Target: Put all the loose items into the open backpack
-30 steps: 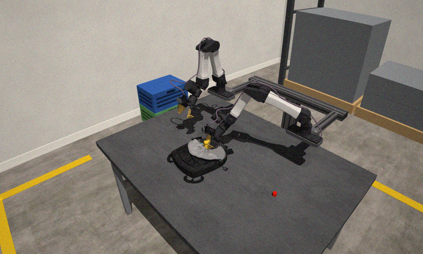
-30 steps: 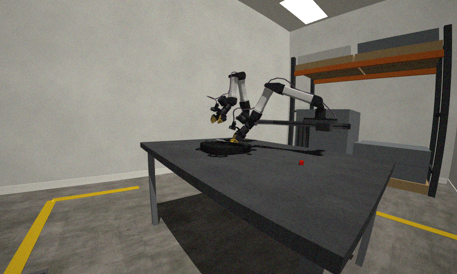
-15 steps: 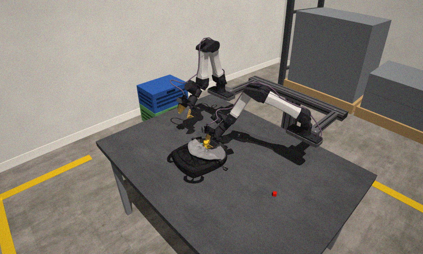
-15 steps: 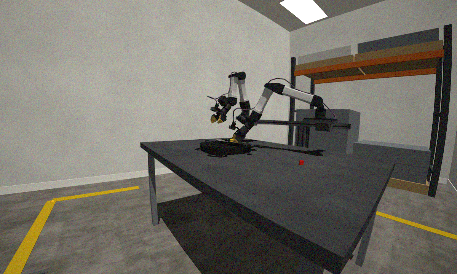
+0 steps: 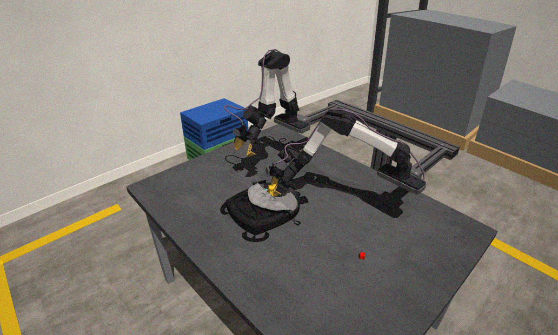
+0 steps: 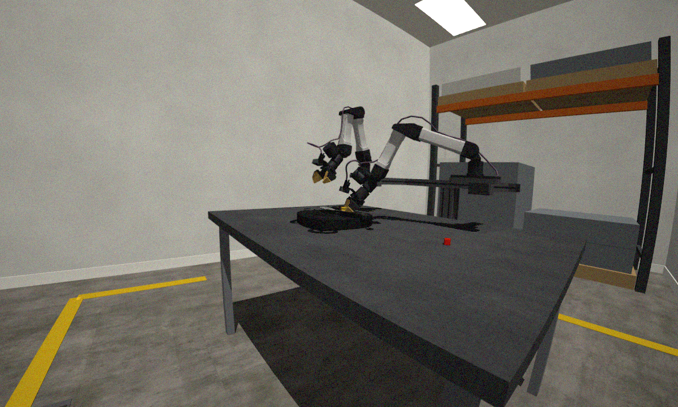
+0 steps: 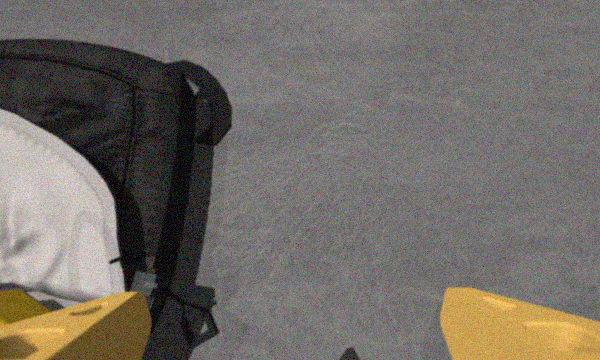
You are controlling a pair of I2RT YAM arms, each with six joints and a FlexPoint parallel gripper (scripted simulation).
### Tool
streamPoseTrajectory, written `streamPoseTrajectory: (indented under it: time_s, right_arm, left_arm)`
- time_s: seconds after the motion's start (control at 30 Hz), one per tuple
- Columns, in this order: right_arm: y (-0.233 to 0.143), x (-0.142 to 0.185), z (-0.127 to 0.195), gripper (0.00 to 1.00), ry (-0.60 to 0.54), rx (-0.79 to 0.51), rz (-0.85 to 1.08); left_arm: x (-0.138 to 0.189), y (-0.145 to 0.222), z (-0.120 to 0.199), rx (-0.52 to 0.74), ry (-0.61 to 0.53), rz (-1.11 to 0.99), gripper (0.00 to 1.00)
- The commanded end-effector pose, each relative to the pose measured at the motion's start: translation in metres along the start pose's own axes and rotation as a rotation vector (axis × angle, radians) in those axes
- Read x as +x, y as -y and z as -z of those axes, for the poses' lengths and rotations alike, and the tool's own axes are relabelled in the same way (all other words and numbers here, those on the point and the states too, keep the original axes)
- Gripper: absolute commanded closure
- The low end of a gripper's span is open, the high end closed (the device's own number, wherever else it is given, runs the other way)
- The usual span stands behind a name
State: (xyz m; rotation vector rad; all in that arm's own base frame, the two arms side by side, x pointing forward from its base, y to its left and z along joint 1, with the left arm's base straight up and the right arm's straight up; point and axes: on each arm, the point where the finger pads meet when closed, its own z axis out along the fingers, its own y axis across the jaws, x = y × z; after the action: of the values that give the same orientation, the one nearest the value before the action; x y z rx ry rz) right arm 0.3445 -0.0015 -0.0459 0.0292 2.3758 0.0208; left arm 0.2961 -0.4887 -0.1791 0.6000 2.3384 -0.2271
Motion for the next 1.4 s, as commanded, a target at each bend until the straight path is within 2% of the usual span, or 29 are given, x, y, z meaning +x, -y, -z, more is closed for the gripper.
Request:
streamPoseTrajectory:
  time_s: [0.0,0.53,0.57,0.6,0.63,0.87,0.9,1.37]
  right_arm:
    - [0.002,-0.012,0.001,0.10,0.034,-0.002,0.000]
    - [0.002,-0.012,0.001,0.10,0.034,-0.002,0.000]
    - [0.002,-0.012,0.001,0.10,0.034,-0.002,0.000]
    - [0.002,-0.012,0.001,0.10,0.034,-0.002,0.000]
    - [0.002,-0.012,0.001,0.10,0.034,-0.002,0.000]
    - [0.002,-0.012,0.001,0.10,0.034,-0.002,0.000]
    - [0.002,-0.012,0.001,0.10,0.034,-0.002,0.000]
    - [0.002,-0.012,0.001,0.10,0.034,-0.002,0.000]
  left_arm:
    - [0.016,-0.004,-0.009,-0.004,-0.036,-0.017,0.66]
    - [0.016,-0.004,-0.009,-0.004,-0.036,-0.017,0.66]
    - [-0.002,0.001,0.000,0.007,0.000,0.001,0.66]
    - [0.019,-0.005,-0.009,-0.006,-0.040,-0.019,0.66]
    - [-0.015,0.007,0.007,0.014,0.031,0.010,0.66]
    - [-0.008,0.003,0.003,0.006,0.015,0.006,0.66]
    - [-0.008,0.003,0.003,0.006,0.015,0.006,0.55]
    - [-0.007,0.004,0.003,0.007,0.015,0.006,0.55]
